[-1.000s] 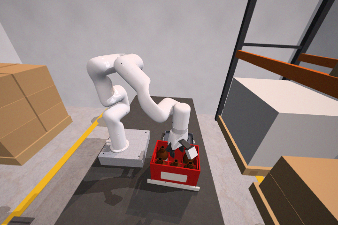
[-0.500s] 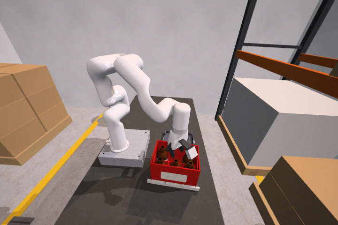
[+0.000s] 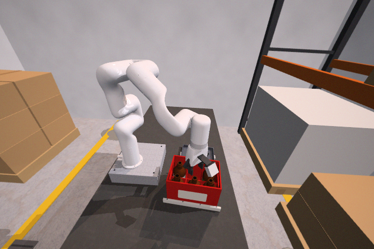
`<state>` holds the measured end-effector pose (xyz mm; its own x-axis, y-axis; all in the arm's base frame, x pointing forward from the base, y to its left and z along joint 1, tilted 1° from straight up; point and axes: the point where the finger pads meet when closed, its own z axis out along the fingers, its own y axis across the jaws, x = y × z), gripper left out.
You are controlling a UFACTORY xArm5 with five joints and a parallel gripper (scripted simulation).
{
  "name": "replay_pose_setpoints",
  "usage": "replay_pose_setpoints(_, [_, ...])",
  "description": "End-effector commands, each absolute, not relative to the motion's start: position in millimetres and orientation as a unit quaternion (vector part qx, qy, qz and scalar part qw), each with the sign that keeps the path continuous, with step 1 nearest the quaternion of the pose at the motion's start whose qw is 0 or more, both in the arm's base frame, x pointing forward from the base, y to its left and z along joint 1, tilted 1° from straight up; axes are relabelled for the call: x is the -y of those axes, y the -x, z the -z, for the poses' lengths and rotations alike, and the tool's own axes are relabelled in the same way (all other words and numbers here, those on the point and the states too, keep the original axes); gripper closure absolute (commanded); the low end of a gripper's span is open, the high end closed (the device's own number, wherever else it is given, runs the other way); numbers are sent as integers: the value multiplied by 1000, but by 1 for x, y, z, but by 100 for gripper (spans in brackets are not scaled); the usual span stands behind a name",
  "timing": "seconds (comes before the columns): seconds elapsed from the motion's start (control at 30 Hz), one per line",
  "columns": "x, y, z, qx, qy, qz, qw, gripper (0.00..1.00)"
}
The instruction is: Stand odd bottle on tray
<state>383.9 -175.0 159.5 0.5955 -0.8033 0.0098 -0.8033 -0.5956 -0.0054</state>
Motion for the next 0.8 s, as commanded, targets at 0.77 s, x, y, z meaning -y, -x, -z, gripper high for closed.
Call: replay_pose_setpoints(0.77, [176, -385, -131, -450, 893, 7, 0, 35])
